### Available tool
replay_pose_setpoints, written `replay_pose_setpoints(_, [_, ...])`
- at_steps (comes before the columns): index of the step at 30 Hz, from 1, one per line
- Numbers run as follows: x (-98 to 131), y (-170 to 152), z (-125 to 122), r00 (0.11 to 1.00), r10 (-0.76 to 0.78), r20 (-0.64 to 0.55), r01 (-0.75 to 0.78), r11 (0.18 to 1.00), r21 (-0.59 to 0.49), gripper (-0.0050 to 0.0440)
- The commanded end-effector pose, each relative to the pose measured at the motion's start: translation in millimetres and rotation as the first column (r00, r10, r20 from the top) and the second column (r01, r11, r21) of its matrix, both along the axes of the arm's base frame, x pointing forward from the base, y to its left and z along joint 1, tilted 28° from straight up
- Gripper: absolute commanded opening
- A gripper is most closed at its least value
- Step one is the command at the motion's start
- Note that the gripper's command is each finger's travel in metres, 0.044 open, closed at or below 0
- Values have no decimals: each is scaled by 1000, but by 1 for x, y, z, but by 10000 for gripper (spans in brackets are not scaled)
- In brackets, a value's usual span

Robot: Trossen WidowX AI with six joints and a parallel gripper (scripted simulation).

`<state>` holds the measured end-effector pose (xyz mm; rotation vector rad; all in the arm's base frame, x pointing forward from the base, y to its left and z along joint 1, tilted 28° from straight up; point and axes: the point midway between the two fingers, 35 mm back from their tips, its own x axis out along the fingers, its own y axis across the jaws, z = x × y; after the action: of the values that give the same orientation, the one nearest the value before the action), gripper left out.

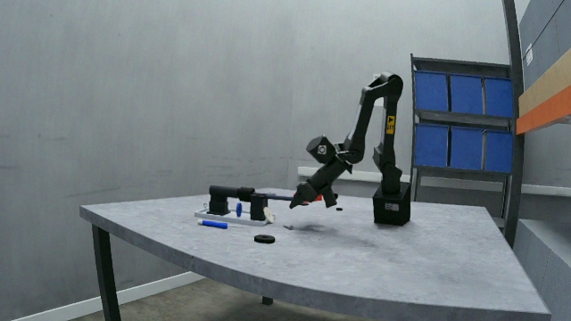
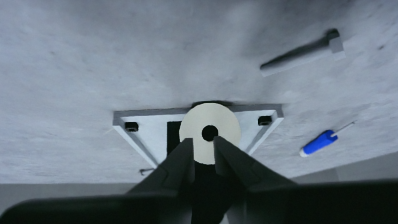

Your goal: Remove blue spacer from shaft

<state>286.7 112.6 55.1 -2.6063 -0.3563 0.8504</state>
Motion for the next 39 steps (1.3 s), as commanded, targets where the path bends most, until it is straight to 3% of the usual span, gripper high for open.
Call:
replay_pose_setpoints(1, [10, -1, 10, 999, -11, 32, 10, 1000, 8, -50])
replay_pose_setpoints(39, [14, -1, 12, 999, -11, 32, 11, 1000, 8, -50])
